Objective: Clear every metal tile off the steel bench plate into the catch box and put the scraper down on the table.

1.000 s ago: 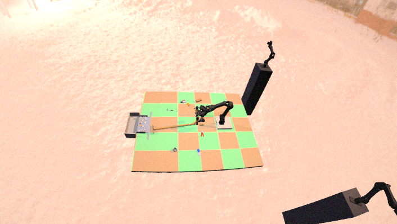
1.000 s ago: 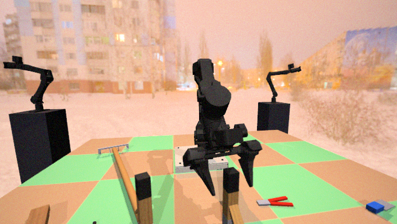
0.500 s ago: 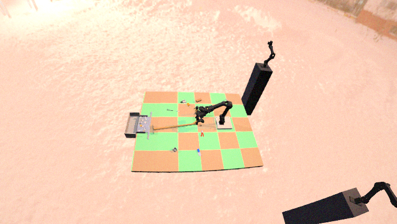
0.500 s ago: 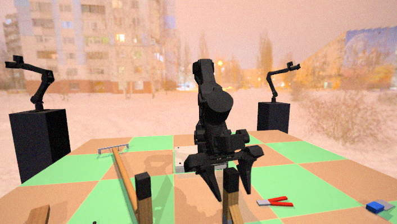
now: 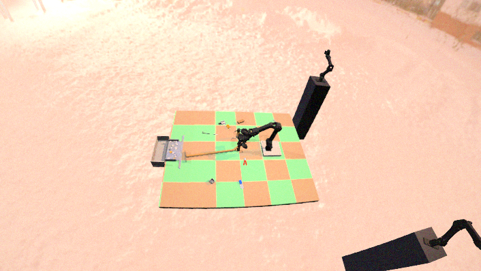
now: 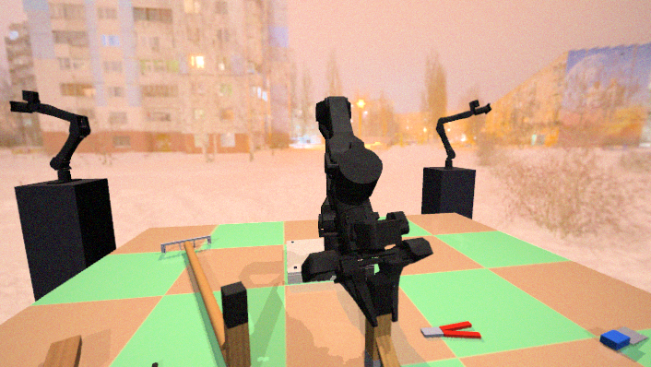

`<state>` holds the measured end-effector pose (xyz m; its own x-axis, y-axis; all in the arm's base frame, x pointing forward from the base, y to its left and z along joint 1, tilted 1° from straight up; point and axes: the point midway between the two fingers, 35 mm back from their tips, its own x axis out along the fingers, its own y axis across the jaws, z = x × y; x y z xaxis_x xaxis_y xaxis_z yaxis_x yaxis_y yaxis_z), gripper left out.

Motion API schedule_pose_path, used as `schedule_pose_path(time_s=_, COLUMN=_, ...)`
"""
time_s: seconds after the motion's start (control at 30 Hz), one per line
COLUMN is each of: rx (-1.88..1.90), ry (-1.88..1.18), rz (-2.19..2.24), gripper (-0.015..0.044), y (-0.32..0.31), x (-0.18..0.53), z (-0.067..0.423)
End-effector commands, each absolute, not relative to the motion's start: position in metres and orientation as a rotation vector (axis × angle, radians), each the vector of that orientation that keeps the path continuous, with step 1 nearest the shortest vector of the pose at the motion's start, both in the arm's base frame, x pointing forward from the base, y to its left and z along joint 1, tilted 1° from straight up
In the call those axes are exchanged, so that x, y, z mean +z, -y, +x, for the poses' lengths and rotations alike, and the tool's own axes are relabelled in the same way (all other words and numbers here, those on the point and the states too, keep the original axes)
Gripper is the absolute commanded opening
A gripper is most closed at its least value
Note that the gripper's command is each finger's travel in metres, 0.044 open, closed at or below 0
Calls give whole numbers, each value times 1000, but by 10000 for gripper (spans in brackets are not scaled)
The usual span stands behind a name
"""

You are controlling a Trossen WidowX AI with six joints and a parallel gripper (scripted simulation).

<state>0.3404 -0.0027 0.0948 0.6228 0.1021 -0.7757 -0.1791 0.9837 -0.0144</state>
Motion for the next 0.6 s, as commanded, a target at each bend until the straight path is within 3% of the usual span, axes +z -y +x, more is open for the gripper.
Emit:
schedule_pose_path(time_s=0.0, rx=163, ry=-883, rz=-93, gripper=0, y=3, x=96, z=340)
schedule_pose_path(time_s=0.57, rx=140, ry=-885, rz=-82, gripper=0, y=16, x=98, z=343)
